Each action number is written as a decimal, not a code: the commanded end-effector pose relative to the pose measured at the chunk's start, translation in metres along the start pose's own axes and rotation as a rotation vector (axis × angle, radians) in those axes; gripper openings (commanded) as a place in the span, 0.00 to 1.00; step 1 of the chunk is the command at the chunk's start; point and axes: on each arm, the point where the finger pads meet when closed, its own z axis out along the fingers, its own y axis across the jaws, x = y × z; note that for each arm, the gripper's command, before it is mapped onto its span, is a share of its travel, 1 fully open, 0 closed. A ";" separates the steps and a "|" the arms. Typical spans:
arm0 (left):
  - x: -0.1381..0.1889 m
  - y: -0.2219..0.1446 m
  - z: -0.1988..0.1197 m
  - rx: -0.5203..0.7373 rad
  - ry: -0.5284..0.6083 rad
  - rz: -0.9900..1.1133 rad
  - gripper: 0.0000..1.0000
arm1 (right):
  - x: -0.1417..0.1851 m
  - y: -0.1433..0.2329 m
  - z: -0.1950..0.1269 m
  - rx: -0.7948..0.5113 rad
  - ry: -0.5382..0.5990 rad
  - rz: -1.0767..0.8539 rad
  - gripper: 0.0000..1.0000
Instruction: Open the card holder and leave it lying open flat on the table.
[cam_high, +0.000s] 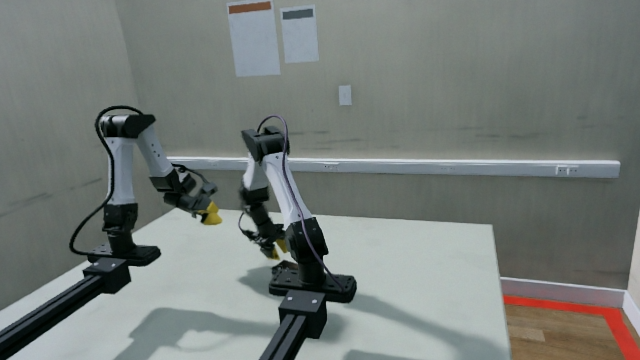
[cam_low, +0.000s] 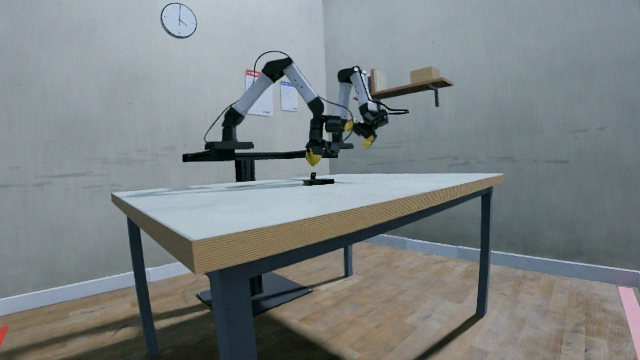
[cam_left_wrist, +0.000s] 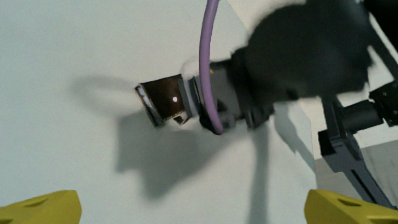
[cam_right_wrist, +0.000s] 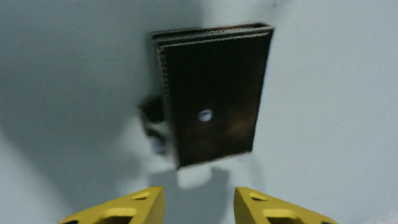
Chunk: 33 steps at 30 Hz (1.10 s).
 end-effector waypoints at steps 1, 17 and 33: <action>-0.018 -0.005 -0.003 0.008 -0.026 0.058 1.00 | 0.014 -0.002 0.003 0.159 0.123 0.102 0.36; -0.018 -0.005 -0.003 0.008 -0.027 0.059 1.00 | -0.013 0.030 0.024 0.713 0.047 0.153 0.36; -0.018 -0.005 -0.003 0.008 -0.027 0.059 1.00 | -0.013 0.020 0.044 0.736 0.052 0.147 0.36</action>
